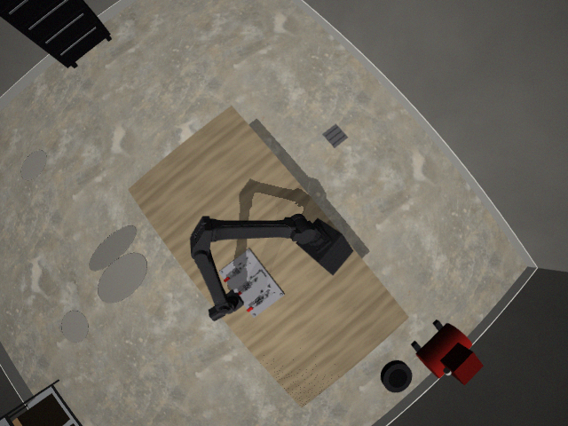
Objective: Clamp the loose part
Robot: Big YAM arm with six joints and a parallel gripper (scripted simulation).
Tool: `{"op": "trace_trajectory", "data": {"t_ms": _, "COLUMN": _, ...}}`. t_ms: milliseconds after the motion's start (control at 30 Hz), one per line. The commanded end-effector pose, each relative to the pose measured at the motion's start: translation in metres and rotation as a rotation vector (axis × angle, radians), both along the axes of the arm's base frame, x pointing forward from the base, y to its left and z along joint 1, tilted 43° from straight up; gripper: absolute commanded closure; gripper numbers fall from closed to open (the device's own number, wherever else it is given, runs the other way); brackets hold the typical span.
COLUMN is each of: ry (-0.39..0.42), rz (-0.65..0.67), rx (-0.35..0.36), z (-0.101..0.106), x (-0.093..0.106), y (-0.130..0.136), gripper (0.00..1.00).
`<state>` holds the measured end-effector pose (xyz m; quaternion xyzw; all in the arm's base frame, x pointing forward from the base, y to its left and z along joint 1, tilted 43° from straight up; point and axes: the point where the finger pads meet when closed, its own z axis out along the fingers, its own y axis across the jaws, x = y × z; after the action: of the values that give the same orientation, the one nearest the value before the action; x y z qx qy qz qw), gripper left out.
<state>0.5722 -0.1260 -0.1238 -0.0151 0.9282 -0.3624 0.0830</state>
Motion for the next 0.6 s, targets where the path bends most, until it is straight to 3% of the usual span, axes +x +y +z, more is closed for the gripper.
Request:
{"op": "trace_trajectory", "data": {"t_ms": 0, "ry": -0.002, "rz": -0.026, "rx": 0.004, "z": -0.0153, "x": 0.0034, "y": -0.0195, "gripper": 1.0}}
{"op": "trace_trajectory", "data": {"t_ms": 567, "ry": 0.001, "rz": -0.024, "rx": 0.004, "z": -0.0167, "x": 0.0035, "y": -0.0207, "gripper": 1.0}}
